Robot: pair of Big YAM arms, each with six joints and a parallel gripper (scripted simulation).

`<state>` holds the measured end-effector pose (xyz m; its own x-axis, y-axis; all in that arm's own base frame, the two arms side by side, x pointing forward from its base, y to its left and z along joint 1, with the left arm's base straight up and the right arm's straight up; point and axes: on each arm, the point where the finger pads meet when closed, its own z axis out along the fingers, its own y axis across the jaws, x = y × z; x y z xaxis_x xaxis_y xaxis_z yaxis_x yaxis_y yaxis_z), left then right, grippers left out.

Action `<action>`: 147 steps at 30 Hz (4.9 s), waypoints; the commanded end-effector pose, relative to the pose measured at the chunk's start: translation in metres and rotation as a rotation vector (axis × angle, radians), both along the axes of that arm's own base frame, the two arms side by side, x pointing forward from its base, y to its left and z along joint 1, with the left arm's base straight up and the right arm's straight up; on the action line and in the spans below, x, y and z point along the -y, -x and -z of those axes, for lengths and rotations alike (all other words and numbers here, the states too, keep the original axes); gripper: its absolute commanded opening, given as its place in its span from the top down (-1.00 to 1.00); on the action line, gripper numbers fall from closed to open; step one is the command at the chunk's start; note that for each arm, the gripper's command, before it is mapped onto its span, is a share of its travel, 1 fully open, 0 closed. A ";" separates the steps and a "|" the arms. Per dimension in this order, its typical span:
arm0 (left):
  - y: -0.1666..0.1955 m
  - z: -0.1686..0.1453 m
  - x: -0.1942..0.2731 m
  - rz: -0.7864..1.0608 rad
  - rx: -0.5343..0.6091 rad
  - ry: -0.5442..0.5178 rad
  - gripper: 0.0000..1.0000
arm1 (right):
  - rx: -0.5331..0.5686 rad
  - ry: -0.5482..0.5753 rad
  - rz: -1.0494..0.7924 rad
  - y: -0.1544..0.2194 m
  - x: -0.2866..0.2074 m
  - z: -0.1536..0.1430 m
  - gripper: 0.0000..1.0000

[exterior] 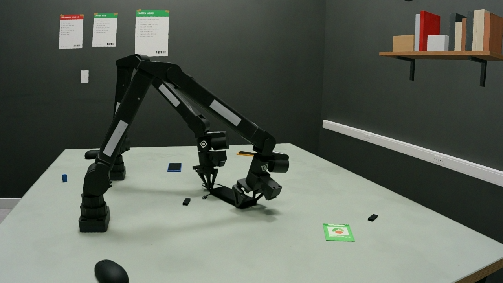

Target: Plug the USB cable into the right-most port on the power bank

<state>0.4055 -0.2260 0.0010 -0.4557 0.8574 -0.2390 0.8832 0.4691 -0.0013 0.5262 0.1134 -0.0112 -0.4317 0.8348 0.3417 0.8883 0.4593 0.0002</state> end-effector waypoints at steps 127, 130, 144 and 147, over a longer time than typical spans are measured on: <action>-0.039 -0.076 0.063 0.028 0.100 0.043 0.19 | 0.048 -0.005 0.011 -0.019 -0.002 -0.014 -0.59; -0.044 -0.082 0.063 0.028 0.107 0.047 -0.03 | 0.049 -0.005 0.011 -0.019 -0.002 -0.014 -0.59; -0.030 -0.072 0.044 0.025 0.040 0.005 -0.30 | 0.120 -0.008 0.003 -0.027 0.023 -0.070 -1.00; -0.030 -0.073 0.044 0.025 0.040 0.005 -0.30 | 0.117 -0.009 0.003 -0.028 0.024 -0.073 -1.00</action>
